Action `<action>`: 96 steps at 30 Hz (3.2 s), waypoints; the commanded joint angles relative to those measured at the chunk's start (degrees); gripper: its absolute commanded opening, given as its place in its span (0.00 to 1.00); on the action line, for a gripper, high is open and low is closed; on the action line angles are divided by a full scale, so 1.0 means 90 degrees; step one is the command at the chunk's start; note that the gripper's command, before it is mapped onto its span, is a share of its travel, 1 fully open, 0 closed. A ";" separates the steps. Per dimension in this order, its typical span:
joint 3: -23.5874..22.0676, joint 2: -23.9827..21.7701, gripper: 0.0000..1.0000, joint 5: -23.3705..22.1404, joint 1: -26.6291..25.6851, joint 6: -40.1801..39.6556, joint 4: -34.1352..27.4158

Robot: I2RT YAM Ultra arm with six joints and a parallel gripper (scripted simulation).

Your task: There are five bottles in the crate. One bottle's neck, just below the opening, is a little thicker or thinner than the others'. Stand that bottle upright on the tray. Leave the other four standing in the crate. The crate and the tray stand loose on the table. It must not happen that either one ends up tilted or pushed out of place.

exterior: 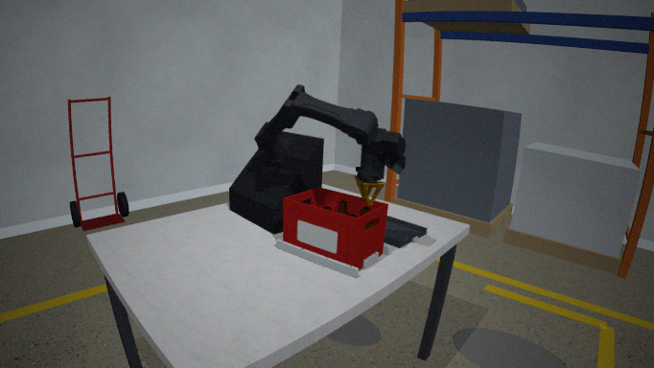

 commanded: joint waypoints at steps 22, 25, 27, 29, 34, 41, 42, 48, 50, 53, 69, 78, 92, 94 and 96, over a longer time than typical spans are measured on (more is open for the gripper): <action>-0.0143 0.0081 0.61 -0.0021 0.0120 0.0012 0.0006; -0.0157 0.0035 0.61 -0.0025 0.0130 0.0027 0.0041; -0.0026 -0.0068 0.61 -0.0036 0.0139 0.0053 0.0116; -0.0210 -0.0135 0.61 -0.0037 0.0143 0.0061 0.0114; -0.0097 -0.0186 0.61 -0.0040 0.0147 0.0047 0.0139; -0.0097 -0.0186 0.61 -0.0040 0.0147 0.0046 0.0140; -0.0097 -0.0186 0.61 -0.0040 0.0147 0.0046 0.0140; -0.0077 -0.0173 0.61 -0.0039 0.0147 0.0045 0.0096; -0.0077 -0.0173 0.61 -0.0039 0.0147 0.0045 0.0096; -0.0077 -0.0173 0.61 -0.0039 0.0147 0.0045 0.0096; -0.0077 -0.0173 0.61 -0.0039 0.0147 0.0045 0.0096; -0.0077 -0.0173 0.61 -0.0039 0.0147 0.0045 0.0096; -0.0077 -0.0173 0.61 -0.0039 0.0147 0.0045 0.0096; -0.0077 -0.0173 0.61 -0.0039 0.0147 0.0045 0.0096; -0.0077 -0.0173 0.61 -0.0039 0.0147 0.0045 0.0096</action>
